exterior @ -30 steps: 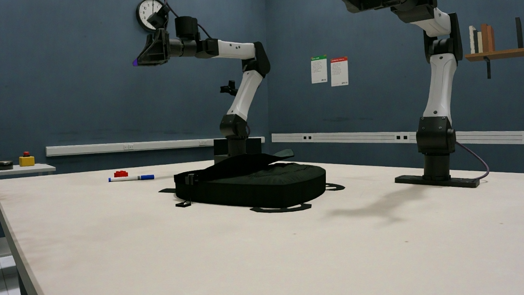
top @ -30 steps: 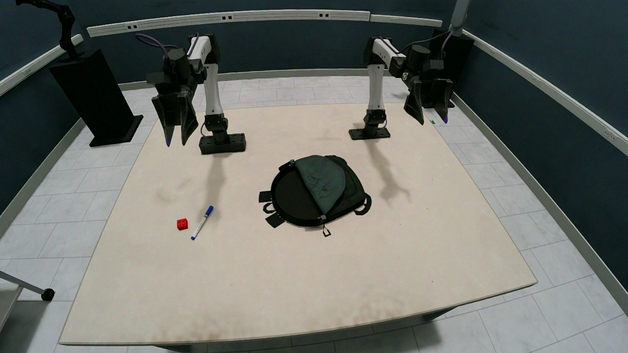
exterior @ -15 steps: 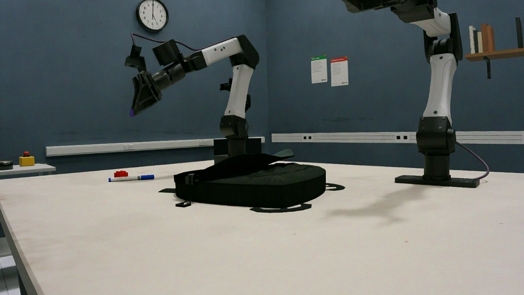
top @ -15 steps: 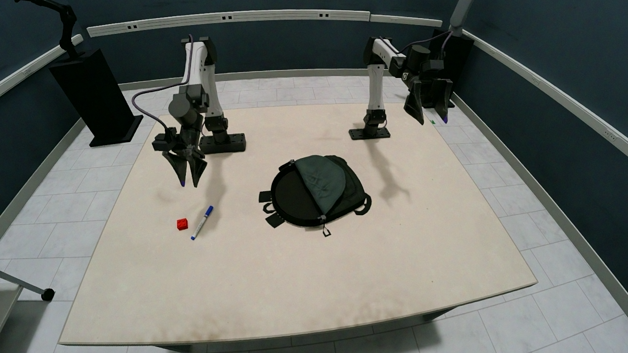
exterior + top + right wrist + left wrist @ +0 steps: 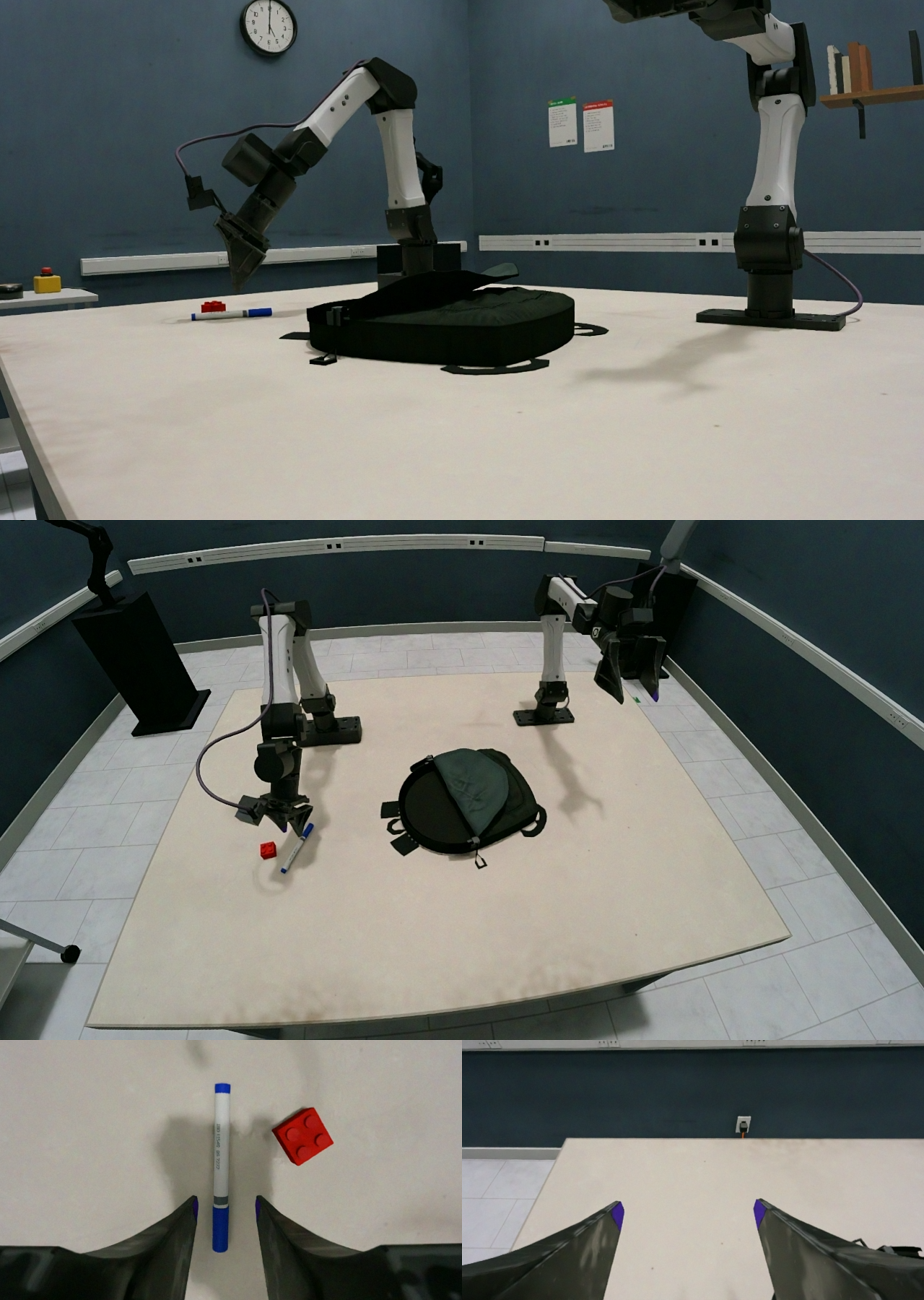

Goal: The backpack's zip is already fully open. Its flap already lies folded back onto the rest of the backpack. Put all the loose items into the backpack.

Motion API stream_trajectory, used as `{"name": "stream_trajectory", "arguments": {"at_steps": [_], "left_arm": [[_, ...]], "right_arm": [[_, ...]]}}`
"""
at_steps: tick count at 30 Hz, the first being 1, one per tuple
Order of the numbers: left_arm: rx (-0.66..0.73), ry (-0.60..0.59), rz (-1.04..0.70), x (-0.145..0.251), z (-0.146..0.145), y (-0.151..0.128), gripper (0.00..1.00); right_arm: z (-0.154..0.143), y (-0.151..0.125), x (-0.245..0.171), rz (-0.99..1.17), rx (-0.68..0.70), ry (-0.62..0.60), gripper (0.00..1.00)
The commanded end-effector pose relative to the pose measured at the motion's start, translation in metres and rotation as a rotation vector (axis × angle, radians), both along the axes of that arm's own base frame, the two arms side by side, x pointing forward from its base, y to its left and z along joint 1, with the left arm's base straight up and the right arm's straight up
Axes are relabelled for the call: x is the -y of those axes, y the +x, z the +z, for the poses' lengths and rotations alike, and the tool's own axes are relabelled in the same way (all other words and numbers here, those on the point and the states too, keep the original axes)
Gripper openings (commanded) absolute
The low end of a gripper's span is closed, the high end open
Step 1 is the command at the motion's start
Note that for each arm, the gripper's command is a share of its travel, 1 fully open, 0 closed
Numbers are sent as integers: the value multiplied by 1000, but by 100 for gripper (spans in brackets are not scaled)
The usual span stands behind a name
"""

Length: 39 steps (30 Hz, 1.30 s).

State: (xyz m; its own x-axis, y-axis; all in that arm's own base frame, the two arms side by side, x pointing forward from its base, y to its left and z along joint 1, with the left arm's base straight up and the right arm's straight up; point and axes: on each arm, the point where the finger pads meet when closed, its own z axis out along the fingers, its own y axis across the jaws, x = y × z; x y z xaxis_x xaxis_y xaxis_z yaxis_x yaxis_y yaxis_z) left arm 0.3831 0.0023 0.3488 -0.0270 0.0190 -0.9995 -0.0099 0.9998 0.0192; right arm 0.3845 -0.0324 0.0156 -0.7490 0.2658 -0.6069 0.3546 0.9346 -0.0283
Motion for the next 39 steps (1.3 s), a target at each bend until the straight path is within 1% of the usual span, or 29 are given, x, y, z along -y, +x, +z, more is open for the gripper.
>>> {"name": "stream_trajectory", "arguments": {"at_steps": [1,6,7,8,10,20,22,23,24,25,27,28,32,33,36,37,39], "left_arm": [[18,-2,1,0,7,-1,90],[18,-2,1,0,7,-1,90],[18,-2,1,0,7,-1,90],[18,-2,1,0,7,-1,90],[18,-2,1,0,7,-1,90],[18,-2,1,0,7,-1,90],[18,-2,1,0,7,-1,90],[18,-2,1,0,7,-1,90],[18,-2,1,0,7,-1,90],[18,-2,1,0,7,-1,90],[18,-2,1,0,7,-1,90],[18,-2,1,0,7,-1,90],[18,-2,1,0,7,-1,90],[18,-2,1,0,7,-1,90],[18,-2,1,0,7,-1,90],[18,-2,1,0,7,-1,90],[18,-2,1,0,7,-1,90]], "right_arm": [[37,26,6,-41,118,4,43],[35,28,2,-30,118,9,43],[20,18,1,-23,67,6,43],[20,18,1,-23,67,6,43],[0,12,1,-30,39,8,43],[-33,11,0,-25,39,4,43],[-33,11,0,-25,39,4,43],[-25,25,-1,-24,75,5,43],[-31,22,-1,-24,66,4,43],[-43,11,-1,-24,38,4,43],[-50,11,-2,-23,38,5,43],[-40,25,-2,-23,72,6,43],[-41,25,-3,-19,69,7,43],[-32,28,-3,-18,90,7,43],[-32,27,-3,-20,91,7,43],[-37,20,0,-23,66,7,34],[-37,20,0,-23,66,7,34]]}}
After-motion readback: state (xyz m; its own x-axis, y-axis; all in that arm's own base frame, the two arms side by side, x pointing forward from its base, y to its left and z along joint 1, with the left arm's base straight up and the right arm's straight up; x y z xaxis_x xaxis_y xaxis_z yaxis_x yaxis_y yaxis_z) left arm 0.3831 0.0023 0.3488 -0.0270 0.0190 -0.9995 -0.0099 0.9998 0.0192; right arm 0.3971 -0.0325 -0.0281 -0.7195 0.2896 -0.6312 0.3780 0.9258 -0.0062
